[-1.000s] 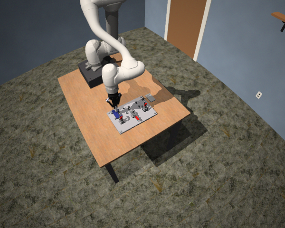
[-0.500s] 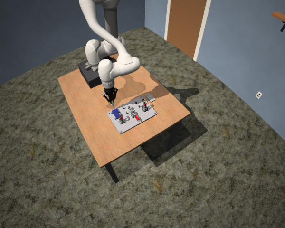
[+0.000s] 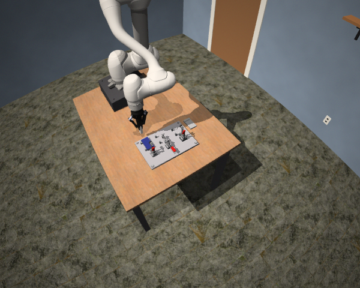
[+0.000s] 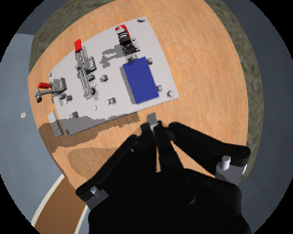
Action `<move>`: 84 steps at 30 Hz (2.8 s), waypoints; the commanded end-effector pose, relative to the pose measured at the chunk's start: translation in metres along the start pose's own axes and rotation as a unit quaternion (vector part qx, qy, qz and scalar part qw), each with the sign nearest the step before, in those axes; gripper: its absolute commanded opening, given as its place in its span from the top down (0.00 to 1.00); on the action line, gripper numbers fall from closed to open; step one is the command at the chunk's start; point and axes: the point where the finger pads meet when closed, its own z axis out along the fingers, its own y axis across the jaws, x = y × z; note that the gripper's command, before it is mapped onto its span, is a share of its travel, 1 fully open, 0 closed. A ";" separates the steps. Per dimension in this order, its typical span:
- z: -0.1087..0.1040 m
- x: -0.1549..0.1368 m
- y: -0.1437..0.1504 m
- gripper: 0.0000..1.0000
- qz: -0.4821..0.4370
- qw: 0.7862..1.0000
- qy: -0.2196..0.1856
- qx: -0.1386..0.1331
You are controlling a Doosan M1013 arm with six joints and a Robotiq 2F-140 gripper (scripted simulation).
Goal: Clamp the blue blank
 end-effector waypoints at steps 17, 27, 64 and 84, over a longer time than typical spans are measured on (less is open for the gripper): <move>0.030 0.000 0.000 1.00 0.000 1.000 0.000 0.000; 0.030 0.000 0.000 1.00 0.000 1.000 0.000 0.000; 0.035 0.000 0.000 1.00 0.000 1.000 0.000 0.000; 0.035 0.004 0.000 1.00 0.000 1.000 0.000 0.000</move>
